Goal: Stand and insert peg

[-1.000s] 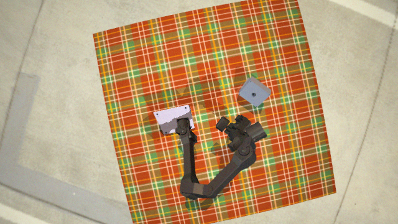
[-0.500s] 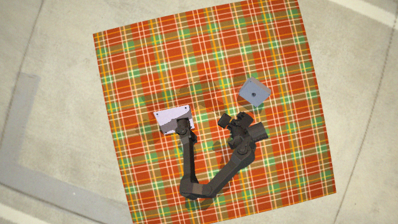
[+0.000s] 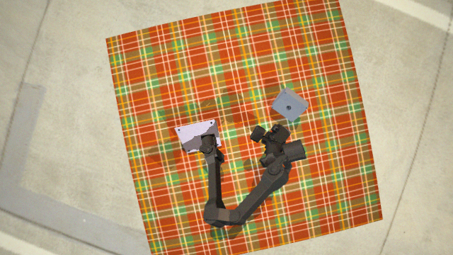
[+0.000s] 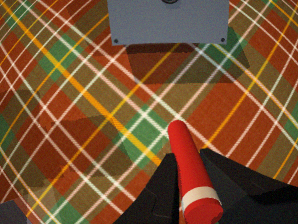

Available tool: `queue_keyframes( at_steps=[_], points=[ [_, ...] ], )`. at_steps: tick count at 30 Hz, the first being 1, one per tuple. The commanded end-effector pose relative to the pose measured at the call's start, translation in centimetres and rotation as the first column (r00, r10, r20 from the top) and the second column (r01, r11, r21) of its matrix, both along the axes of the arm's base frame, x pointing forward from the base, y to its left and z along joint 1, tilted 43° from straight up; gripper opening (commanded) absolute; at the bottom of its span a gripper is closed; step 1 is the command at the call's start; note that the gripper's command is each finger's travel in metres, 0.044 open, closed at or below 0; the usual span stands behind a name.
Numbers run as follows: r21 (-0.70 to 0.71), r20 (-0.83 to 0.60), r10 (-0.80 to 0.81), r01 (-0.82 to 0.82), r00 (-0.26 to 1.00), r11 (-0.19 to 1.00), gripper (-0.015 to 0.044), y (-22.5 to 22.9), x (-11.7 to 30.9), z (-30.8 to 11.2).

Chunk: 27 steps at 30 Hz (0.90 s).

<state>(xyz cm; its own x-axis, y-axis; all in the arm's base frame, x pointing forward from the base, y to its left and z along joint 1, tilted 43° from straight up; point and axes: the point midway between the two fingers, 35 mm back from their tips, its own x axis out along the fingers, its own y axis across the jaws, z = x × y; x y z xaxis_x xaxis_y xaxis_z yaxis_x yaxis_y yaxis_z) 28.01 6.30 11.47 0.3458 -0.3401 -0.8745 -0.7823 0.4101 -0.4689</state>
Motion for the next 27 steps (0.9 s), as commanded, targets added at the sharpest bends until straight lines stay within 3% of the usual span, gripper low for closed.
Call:
queue_keyframes(
  at_steps=[1,27],
  points=[
    [0.022,0.009,0.04,-0.04,0.999,0.999,0.0,0.6,0.3,-0.3],
    [0.111,0.126,0.225,-0.239,0.966,0.965,0.0,4.0,2.9,-0.3]
  ],
)
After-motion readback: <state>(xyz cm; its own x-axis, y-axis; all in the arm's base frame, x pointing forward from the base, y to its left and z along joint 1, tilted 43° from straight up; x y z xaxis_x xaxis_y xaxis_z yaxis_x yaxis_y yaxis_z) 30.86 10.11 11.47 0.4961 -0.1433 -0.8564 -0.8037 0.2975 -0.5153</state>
